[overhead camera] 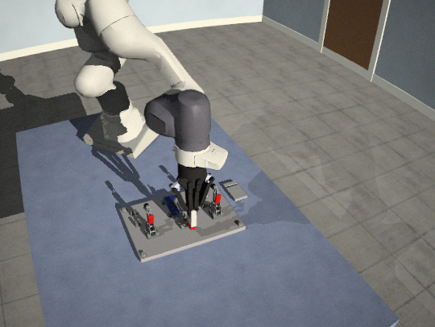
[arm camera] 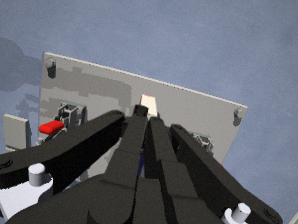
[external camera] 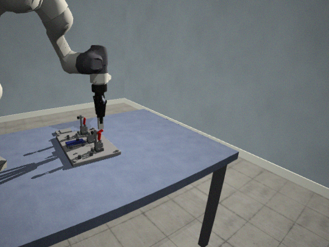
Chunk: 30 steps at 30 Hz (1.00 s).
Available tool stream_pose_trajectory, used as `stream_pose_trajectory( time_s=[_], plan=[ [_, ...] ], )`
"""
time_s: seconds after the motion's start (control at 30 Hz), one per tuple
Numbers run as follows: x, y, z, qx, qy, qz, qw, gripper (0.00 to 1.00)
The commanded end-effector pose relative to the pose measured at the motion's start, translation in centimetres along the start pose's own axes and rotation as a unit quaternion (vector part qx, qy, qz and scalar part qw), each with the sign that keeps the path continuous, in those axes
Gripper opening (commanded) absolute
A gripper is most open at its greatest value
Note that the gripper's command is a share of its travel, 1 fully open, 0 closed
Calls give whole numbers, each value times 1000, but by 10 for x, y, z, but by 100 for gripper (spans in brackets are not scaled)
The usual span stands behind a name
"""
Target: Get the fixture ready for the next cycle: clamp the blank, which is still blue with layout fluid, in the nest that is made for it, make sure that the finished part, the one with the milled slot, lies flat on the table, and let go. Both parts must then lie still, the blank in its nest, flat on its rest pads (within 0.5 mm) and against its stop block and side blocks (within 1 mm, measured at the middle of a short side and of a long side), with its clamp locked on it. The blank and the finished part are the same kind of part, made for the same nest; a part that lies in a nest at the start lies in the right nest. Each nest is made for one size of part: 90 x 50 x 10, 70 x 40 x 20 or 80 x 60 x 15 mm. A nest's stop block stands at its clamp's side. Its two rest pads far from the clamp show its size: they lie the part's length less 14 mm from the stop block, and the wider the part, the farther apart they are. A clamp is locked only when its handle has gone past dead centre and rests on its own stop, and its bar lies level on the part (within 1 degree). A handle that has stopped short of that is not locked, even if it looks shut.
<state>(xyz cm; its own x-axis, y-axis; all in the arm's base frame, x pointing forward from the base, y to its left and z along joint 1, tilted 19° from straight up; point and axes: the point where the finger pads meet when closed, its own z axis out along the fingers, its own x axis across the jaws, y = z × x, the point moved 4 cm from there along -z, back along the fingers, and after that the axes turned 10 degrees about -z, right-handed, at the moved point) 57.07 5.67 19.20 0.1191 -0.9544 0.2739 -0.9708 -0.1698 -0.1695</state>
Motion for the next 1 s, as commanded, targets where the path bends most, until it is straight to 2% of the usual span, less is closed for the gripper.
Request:
stream_pose_trajectory(
  time_s=[0.0,0.57,0.97],
  plan=[
    [0,1,-1,-1,1,3,1000,0],
    [0,2,-1,-1,1,3,1000,0],
    [0,2,-11,-1,1,3,1000,0]
  ],
)
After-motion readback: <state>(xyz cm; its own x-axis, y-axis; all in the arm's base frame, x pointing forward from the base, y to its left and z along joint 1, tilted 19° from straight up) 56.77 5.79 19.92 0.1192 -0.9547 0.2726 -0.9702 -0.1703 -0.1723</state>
